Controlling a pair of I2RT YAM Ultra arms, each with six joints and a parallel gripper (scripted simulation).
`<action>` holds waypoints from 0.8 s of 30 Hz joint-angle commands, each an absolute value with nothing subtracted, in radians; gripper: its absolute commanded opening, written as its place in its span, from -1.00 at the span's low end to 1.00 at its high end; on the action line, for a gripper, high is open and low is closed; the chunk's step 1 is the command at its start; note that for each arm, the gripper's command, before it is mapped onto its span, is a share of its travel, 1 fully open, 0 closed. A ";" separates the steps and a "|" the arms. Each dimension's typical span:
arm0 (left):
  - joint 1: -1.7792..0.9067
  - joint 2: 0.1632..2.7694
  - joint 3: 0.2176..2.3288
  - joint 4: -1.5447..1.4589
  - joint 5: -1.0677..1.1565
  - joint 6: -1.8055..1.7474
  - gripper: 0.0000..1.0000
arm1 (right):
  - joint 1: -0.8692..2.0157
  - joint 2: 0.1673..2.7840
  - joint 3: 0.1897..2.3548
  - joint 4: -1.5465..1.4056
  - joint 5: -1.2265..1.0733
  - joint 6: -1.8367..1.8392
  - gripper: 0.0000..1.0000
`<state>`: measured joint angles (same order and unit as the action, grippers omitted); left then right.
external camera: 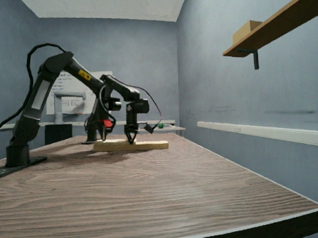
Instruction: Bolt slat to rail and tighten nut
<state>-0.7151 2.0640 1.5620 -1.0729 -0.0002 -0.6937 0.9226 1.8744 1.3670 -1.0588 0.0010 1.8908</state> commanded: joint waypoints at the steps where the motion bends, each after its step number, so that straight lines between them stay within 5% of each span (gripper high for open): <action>1: -0.715 2.056 1.566 -1.072 -0.001 -0.693 0.45 | 0.918 1.869 1.371 -1.061 0.000 1.918 -0.78; 23: -0.715 2.056 1.566 -1.072 -0.001 -0.693 0.45 | 0.916 1.870 1.371 -1.061 0.000 1.916 -0.78; 24: -0.715 2.056 1.566 -1.072 -0.001 -0.693 0.45 | 0.923 1.868 1.371 -1.059 0.001 1.896 -0.56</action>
